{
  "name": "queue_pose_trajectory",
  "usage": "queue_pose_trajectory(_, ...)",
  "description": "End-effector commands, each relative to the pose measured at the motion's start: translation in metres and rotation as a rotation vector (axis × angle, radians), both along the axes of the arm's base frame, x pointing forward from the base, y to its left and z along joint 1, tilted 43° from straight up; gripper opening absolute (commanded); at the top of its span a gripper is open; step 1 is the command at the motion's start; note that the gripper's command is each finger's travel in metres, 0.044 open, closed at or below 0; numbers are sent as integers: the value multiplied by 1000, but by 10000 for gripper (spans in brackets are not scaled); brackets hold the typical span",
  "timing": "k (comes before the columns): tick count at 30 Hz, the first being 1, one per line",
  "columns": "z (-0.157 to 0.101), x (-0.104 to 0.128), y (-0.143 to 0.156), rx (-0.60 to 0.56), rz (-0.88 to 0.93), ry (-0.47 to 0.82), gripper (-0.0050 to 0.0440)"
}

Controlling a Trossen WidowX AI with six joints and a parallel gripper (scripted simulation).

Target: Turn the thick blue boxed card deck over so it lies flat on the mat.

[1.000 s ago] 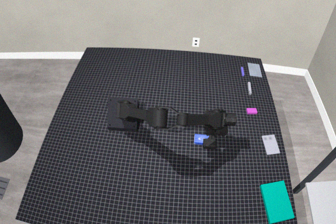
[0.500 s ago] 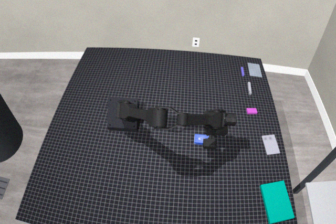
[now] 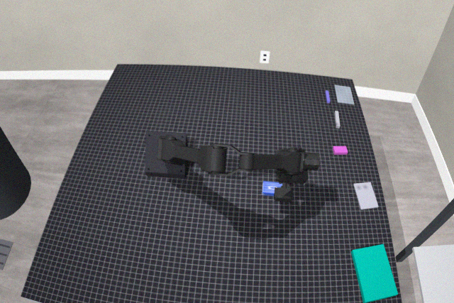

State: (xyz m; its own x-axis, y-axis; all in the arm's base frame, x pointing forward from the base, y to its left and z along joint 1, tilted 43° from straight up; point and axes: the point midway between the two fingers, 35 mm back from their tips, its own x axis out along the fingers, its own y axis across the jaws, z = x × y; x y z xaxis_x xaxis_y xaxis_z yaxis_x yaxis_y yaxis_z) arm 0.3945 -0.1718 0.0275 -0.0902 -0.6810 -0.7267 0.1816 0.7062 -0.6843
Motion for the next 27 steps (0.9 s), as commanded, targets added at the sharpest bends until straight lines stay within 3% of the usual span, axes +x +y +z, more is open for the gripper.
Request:
queue_pose_trajectory(1,2,0,0,-3,3,-1,261)
queue_pose_trajectory(14,3,0,0,-4,6,-5,261)
queue_pose_trajectory(27,11,0,5,-25,92,-104,261)
